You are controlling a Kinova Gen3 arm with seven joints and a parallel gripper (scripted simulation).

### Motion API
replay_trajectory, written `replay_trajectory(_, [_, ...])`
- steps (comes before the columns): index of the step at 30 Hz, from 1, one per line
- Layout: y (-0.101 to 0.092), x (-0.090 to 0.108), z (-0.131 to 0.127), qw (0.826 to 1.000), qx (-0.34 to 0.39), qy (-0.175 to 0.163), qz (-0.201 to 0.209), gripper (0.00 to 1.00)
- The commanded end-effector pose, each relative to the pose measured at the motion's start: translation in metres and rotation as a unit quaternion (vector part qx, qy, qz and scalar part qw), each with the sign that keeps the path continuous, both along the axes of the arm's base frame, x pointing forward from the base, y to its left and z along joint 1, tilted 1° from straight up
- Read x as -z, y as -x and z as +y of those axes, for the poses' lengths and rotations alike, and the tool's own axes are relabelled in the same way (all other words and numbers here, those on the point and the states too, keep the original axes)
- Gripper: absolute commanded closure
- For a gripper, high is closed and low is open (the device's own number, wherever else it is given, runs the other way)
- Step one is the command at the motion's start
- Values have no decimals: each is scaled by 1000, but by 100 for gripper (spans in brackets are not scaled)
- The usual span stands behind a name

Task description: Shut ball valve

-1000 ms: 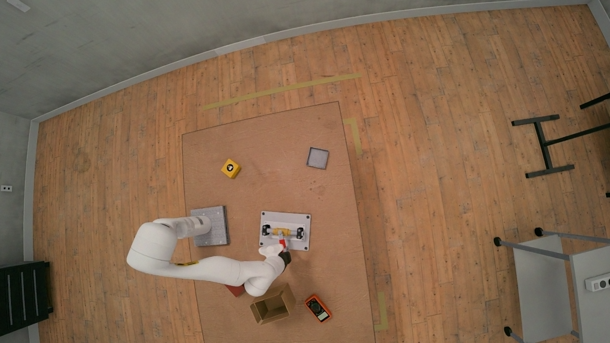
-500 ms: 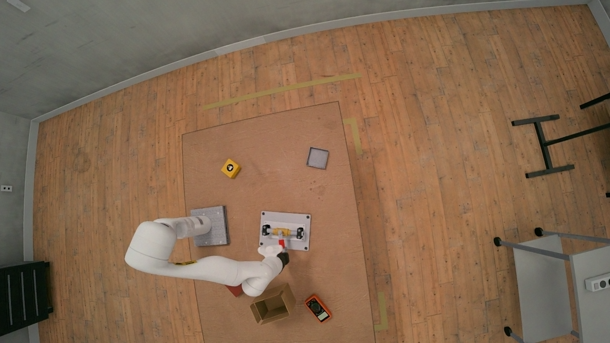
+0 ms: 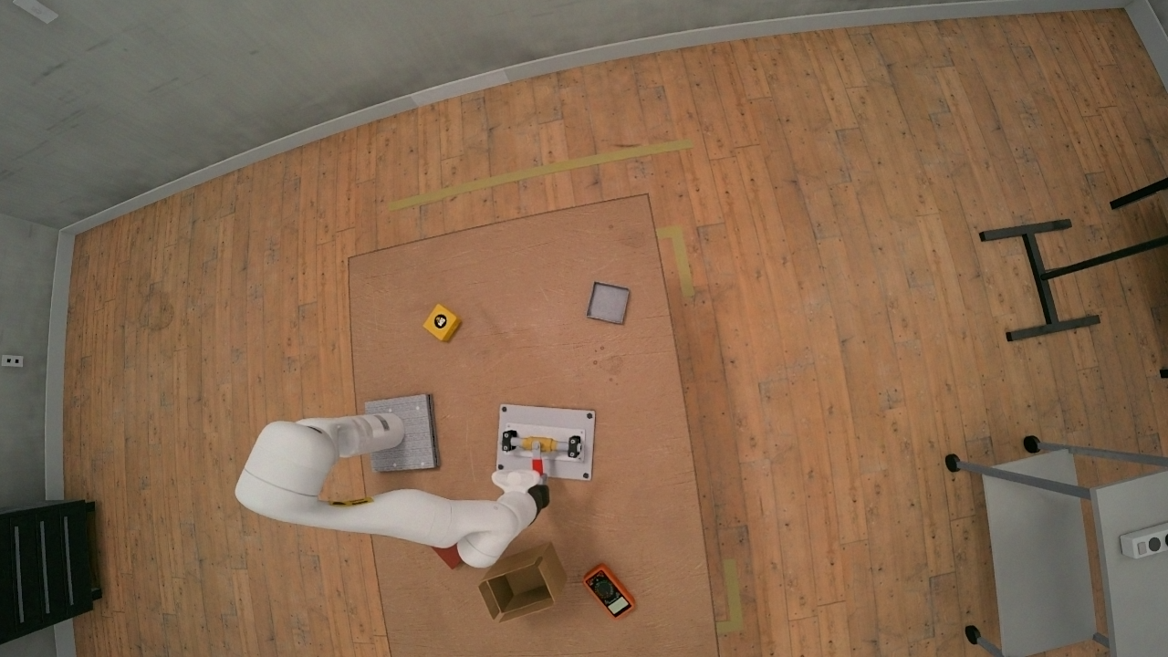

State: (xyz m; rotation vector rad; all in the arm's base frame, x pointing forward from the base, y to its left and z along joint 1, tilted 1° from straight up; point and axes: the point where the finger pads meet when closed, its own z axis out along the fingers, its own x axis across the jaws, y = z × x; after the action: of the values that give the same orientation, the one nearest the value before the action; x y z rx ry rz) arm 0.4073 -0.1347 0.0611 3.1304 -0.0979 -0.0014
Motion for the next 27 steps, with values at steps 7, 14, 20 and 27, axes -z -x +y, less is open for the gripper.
replay_trajectory(7, [3,-1,0,1000,21,0,0,100])
replay_trajectory(14, [7,-1,1,999,46,0,0,100])
replay_trajectory(20, [9,-1,1,998,59,0,-1,100])
replay_trajectory(27, [11,-1,1,997,72,0,-1,100])
